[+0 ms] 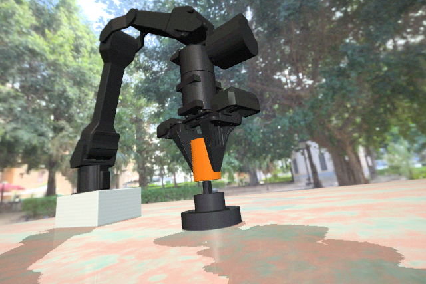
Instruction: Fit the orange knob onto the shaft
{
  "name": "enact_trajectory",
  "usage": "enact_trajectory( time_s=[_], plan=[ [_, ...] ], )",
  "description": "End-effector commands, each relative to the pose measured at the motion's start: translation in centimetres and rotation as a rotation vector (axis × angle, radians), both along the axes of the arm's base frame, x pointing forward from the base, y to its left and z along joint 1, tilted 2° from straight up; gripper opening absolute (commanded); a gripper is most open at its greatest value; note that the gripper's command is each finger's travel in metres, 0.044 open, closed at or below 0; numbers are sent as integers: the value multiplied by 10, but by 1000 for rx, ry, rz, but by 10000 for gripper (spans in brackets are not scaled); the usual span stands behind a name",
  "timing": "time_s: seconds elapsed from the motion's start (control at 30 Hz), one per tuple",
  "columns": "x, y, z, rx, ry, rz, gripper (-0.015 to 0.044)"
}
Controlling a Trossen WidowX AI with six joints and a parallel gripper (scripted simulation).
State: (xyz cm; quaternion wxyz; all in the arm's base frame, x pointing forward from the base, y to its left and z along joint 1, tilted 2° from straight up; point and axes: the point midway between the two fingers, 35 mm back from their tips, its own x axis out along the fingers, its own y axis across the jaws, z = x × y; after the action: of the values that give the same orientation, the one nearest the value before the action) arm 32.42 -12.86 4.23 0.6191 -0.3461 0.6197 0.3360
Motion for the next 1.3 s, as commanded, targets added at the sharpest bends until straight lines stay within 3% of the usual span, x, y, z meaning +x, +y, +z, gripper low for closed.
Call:
enact_trajectory(
  time_s=[0.0, 1.03, 1.27],
  plan=[
    [1, -1, 1, -3, -1, 10, 0],
    [-1, 0, 3, -3, -1, 10, 0],
    [1, -1, 2, -4, 2, 209, 0]
  ],
)
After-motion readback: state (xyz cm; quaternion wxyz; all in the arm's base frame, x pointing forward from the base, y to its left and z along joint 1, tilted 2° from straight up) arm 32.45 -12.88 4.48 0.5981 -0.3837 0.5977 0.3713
